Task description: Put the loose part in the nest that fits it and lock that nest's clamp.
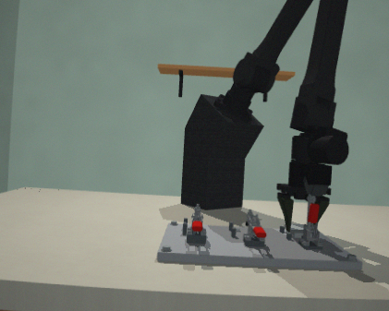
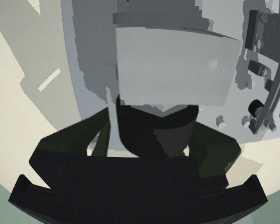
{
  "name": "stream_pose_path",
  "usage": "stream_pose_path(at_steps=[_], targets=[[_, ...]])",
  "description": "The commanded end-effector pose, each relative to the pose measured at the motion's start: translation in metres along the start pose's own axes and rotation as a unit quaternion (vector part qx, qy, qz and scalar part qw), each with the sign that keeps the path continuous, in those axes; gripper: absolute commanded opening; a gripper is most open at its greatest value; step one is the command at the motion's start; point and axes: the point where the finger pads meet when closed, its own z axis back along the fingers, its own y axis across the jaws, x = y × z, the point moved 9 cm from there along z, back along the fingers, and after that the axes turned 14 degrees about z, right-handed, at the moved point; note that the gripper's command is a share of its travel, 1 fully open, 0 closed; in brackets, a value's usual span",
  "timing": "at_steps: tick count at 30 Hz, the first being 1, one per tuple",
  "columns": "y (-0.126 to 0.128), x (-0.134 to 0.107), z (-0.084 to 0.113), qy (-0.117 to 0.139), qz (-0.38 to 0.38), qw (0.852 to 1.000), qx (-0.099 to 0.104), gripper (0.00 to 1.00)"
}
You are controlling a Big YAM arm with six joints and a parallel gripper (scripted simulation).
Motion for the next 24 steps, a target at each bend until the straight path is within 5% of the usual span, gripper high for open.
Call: stream_pose_path(at_steps=[1, 24], targets=[[-0.0076, -0.0010, 0.0019, -0.004, -0.003, 1.000, -0.003, 0.00], [-0.0078, -0.0010, 0.0022, -0.006, -0.006, 1.000, -0.003, 0.00]])
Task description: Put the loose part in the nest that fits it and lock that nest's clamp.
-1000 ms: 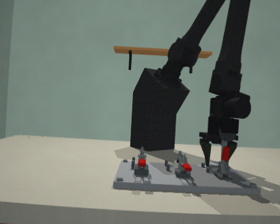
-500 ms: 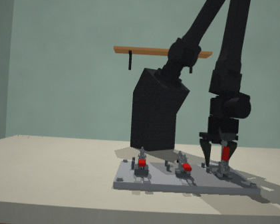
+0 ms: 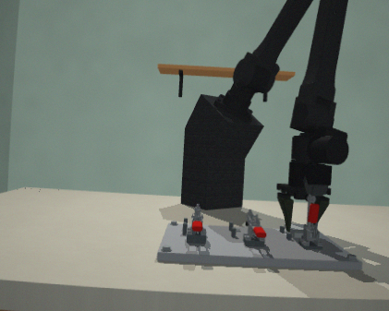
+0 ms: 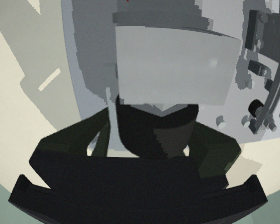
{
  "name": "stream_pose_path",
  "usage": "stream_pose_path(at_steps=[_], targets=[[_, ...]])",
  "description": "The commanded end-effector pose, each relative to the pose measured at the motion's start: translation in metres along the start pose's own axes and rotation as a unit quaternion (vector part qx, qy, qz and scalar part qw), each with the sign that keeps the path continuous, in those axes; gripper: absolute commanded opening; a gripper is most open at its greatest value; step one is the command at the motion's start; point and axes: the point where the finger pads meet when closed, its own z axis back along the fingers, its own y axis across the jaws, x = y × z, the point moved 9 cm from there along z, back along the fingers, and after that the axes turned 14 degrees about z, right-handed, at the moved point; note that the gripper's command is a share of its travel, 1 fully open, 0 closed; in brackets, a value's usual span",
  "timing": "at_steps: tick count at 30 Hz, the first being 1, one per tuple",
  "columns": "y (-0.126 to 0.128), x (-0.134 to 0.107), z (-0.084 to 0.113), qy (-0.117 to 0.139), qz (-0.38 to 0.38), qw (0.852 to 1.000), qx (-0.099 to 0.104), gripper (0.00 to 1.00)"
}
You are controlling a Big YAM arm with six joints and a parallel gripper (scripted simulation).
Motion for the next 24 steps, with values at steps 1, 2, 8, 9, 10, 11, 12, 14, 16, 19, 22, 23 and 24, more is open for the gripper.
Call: stream_pose_path(at_steps=[1, 2, 8, 9, 10, 11, 12, 14, 16, 19, 22, 23, 24], targets=[[-0.0078, -0.0008, 0.0022, -0.006, -0.006, 1.000, -0.003, 0.00], [-0.0079, -0.0008, 0.0023, -0.007, -0.006, 1.000, -0.003, 0.00], [-0.0079, 0.0005, 0.0027, -0.008, -0.004, 1.000, -0.002, 0.00], [-0.0080, 0.0002, 0.0027, -0.008, -0.004, 1.000, -0.002, 0.00], [-0.0080, -0.0001, 0.0028, -0.008, -0.004, 1.000, -0.002, 0.00], [-0.0081, -0.0003, 0.0028, -0.008, -0.003, 1.000, -0.002, 0.00], [-0.0081, -0.0004, 0.0028, -0.008, -0.003, 1.000, -0.002, 0.00], [-0.0081, -0.0005, 0.0028, -0.008, -0.003, 1.000, -0.002, 0.00], [-0.0081, -0.0005, 0.0028, -0.008, -0.003, 1.000, -0.002, 0.00], [-0.0081, -0.0005, 0.0028, -0.008, -0.003, 1.000, -0.002, 0.00], [-0.0081, -0.0005, 0.0028, -0.008, -0.003, 1.000, -0.002, 0.00], [-0.0081, -0.0005, 0.0028, -0.008, -0.003, 1.000, -0.002, 0.00], [-0.0081, -0.0005, 0.0028, -0.008, -0.003, 1.000, -0.002, 0.00]])
